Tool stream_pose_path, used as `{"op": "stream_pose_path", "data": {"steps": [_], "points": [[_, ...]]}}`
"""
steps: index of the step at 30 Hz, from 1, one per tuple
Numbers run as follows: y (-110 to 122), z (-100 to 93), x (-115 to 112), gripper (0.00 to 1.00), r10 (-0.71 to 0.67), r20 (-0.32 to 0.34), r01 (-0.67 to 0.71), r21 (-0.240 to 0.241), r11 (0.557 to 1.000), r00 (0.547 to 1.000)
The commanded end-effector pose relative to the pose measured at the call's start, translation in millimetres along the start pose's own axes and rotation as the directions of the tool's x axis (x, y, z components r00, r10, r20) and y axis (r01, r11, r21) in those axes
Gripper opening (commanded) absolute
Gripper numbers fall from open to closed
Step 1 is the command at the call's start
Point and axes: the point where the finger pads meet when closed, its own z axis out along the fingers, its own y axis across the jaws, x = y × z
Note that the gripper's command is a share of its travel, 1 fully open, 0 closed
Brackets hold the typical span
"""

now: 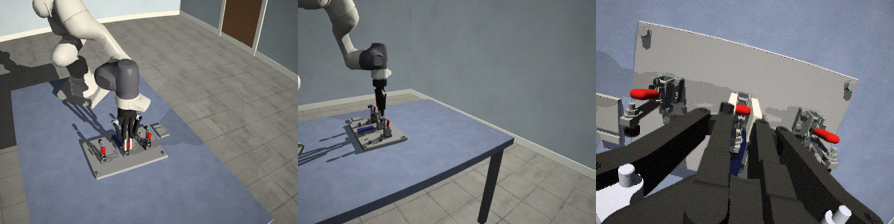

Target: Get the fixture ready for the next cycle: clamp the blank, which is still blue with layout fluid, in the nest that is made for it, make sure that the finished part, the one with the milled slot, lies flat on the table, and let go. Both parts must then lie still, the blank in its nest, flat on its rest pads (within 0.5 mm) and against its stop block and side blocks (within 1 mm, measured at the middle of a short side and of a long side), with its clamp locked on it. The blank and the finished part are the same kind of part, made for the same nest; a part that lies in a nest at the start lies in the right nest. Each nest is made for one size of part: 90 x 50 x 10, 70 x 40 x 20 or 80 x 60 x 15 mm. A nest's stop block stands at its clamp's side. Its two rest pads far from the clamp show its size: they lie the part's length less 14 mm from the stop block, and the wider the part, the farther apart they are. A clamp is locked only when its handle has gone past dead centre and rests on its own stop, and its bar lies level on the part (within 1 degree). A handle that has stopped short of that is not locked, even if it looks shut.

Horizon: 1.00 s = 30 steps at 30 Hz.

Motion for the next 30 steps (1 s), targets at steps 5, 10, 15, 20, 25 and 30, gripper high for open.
{"op": "stream_pose_path", "data": {"steps": [5, 10, 15, 20, 25, 30], "points": [[-0.2, 0.9, 6.6, 0.00, -0.008, -0.006, 0.008, 0.002, 1.000, 1.000], [-0.3, 1.4, 9.7, 0.00, -0.008, -0.006, 0.008, 0.002, 1.000, 1.000], [-0.3, 1.7, 11.8, 0.00, -0.008, -0.006, 0.008, 0.002, 1.000, 1.000], [-0.3, 2.9, 15.5, 0.00, -0.008, -0.006, 0.008, 0.002, 1.000, 1.000], [-0.3, 4.4, 19.6, 0.00, -0.008, -0.006, 0.008, 0.002, 1.000, 1.000], [-0.4, 6.4, 23.8, 0.00, -0.008, -0.006, 0.008, 0.002, 1.000, 1.000]]}}
